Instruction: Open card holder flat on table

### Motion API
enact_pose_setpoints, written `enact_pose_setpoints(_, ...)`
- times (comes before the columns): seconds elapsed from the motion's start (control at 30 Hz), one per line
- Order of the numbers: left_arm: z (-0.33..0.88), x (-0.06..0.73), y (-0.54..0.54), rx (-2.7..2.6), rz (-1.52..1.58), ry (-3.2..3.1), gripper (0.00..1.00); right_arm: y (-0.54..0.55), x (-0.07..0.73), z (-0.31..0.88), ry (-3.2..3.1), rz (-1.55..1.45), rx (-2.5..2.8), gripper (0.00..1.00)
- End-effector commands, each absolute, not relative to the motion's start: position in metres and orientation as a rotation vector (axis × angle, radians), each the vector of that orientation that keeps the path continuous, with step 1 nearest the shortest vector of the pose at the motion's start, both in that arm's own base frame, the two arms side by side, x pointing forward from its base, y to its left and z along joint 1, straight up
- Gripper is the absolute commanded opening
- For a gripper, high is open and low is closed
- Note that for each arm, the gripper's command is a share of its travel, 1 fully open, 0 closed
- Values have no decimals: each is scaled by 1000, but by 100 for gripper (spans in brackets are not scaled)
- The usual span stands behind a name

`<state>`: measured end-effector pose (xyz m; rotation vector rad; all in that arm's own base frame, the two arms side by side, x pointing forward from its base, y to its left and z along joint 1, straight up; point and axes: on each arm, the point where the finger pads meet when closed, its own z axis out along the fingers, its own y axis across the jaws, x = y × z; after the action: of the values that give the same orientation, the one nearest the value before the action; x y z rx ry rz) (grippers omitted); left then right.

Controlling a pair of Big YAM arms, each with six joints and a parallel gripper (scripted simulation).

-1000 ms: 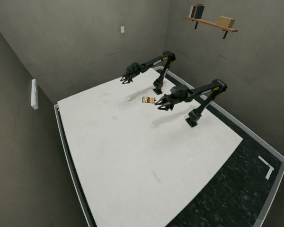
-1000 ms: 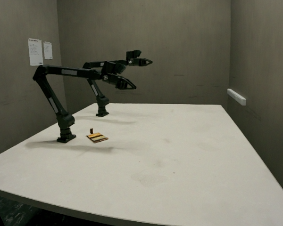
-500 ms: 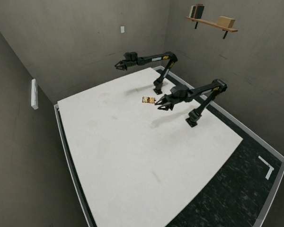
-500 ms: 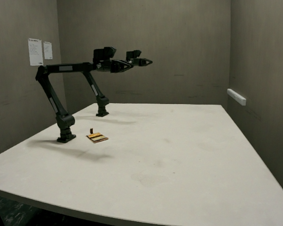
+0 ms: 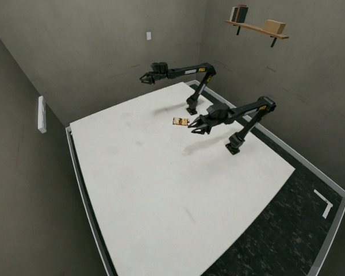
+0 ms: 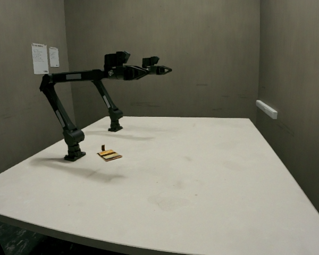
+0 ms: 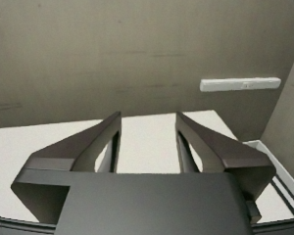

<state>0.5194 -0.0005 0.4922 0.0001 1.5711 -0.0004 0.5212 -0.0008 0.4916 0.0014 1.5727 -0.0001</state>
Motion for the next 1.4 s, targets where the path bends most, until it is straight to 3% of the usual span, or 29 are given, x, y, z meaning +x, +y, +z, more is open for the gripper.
enact_pose_setpoints(0.0,495,516,-7,6,-16,1555,36,3,513,509,1543,3,-10,43)
enact_pose_setpoints(1.37,536,521,-5,4,-6,1495,36,4,512,517,1532,-3,-20,43)
